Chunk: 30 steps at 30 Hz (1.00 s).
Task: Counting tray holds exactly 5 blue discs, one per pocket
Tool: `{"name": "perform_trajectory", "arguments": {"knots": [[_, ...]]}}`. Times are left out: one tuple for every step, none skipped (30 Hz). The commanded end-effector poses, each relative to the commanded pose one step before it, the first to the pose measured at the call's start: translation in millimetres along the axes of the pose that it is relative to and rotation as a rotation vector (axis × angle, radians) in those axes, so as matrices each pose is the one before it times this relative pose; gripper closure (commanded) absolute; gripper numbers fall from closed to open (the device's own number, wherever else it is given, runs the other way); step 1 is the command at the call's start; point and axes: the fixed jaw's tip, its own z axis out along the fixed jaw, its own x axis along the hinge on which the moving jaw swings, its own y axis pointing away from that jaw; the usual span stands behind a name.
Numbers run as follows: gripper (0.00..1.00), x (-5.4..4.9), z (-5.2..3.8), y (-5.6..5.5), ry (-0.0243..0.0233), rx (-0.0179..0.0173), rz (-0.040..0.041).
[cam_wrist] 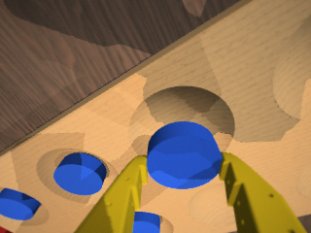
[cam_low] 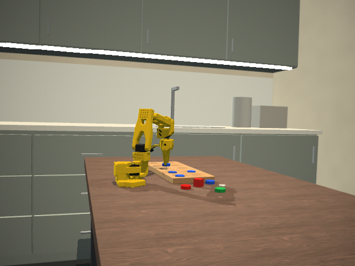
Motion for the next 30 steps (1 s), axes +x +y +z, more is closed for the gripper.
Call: {"name": "perform_trajectory", "arguments": {"knots": [[1.00,1.70,-13.736,-9.12,0.02131,0.07895,-0.00071],[1.00,0.00,0.000,0.00,0.00000,0.00000,0.00000],[1.00,0.00,0.000,0.00,0.00000,0.00000,0.00000],[1.00,0.00,0.000,0.00,0.00000,0.00000,0.00000],[1.00,0.00,0.000,0.00,0.00000,0.00000,0.00000],[1.00,0.00,0.000,0.00,0.00000,0.00000,0.00000],[1.00,0.00,0.011,0.00,0.00000,0.00000,0.00000],[1.00,0.00,0.072,0.00,0.00000,0.00000,0.00000],[1.00,0.00,0.178,-0.01,0.00000,0.00000,0.00000],[1.00,0.00,0.315,-0.01,0.00000,0.00000,0.00000],[1.00,0.01,0.471,-0.02,0.00000,0.00000,0.00000],[1.00,0.01,0.632,-0.03,0.00000,0.00000,0.00000],[1.00,0.01,0.789,-0.03,0.00000,0.00000,0.00000],[1.00,0.01,0.934,-0.03,0.00000,0.00000,0.00000],[1.00,0.00,0.000,0.00,0.00000,0.00000,0.00000],[1.00,0.00,0.000,0.00,0.00000,0.00000,0.00000],[1.00,0.01,1.057,-0.03,0.00000,0.00000,0.00000],[1.00,0.01,1.155,-0.02,0.00000,0.00000,0.00000],[1.00,0.00,1.222,-0.02,0.00000,0.00000,0.00000],[1.00,0.00,1.255,-0.01,0.00000,0.00000,0.00000],[1.00,0.00,1.254,0.00,0.00000,0.00000,0.00000],[1.00,0.00,1.217,0.01,0.00000,0.00000,0.00000],[1.00,-0.01,1.148,0.02,0.00000,0.00000,0.00000],[1.00,-0.01,1.049,0.02,0.00000,0.00000,0.00000],[1.00,-0.01,0.925,0.03,0.00000,0.00000,0.00000],[1.00,-0.01,0.781,0.03,0.00000,0.00000,0.00000],[1.00,-0.01,0.625,0.02,0.00000,0.00000,0.00000],[1.00,-0.01,0.465,0.02,0.00000,0.00000,0.00000],[1.00,0.00,0.311,0.01,0.00000,0.00000,0.00000],[1.00,0.00,0.175,0.01,0.00000,0.00000,0.00000]]}}
